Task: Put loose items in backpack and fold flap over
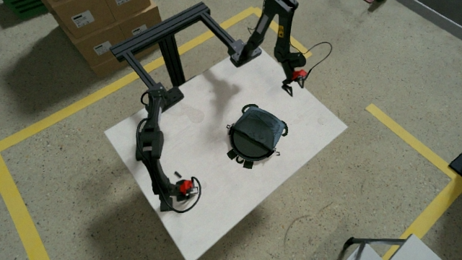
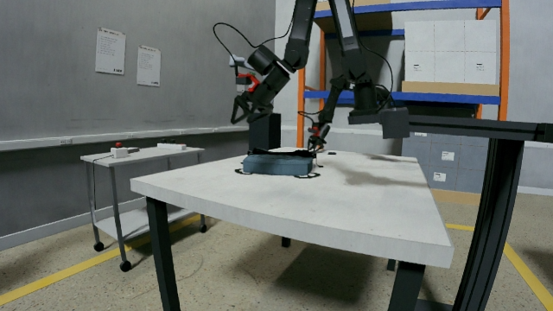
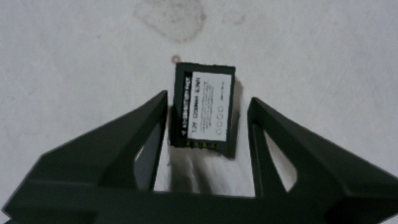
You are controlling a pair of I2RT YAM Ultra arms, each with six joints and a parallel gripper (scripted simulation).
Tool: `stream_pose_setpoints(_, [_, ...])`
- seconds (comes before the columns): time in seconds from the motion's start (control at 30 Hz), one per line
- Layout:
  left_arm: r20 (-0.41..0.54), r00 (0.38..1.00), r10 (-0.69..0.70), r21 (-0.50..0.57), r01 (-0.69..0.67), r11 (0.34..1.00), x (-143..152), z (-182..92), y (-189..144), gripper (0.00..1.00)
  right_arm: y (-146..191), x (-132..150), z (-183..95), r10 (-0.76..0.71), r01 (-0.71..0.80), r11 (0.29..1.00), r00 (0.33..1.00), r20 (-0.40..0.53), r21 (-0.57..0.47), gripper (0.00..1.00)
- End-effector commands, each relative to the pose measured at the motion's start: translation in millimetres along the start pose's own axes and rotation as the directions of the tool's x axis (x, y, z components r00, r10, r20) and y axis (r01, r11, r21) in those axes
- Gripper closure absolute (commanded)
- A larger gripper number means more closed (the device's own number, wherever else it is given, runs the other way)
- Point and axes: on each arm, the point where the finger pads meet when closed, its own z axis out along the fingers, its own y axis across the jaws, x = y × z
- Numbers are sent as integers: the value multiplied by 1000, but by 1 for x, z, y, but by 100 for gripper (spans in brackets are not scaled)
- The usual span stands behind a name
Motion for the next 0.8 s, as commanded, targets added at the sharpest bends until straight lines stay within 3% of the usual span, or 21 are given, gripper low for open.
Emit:
stream_pose_setpoints(0.0, [14,1000,4,0,-4,1000,-5,0,0,10,-9,-6,-5,-13,13,1000,1000,10,14,46])
stream_pose_setpoints(0.07, [14,1000,4,0,-4,1000,-5,0,0,10,-9,-6,-5,-13,13,1000,1000,10,14,46])
stream_pose_setpoints(0.1, [14,1000,4,0,-4,1000,-5,0,0,10,-9,-6,-5,-13,13,1000,1000,10,14,54])
stream_pose_setpoints(0.33, [14,1000,4,0,-4,1000,-5,0,0,10,-9,-6,-5,-13,13,1000,1000,10,14,54])
stream_pose_setpoints(0.37, [14,1000,4,0,-4,1000,-5,0,0,10,-9,-6,-5,-13,13,1000,1000,10,14,63])
stream_pose_setpoints(0.53, [14,1000,4,0,-4,1000,-5,0,0,10,-9,-6,-5,-13,13,1000,1000,10,14,63])
stream_pose_setpoints(0.57, [14,1000,4,0,-4,1000,-5,0,0,10,-9,-6,-5,-13,13,1000,1000,10,14,71])
stream_pose_setpoints(0.77, [14,1000,4,0,-4,1000,-5,0,0,10,-9,-6,-5,-13,13,1000,1000,10,14,71])
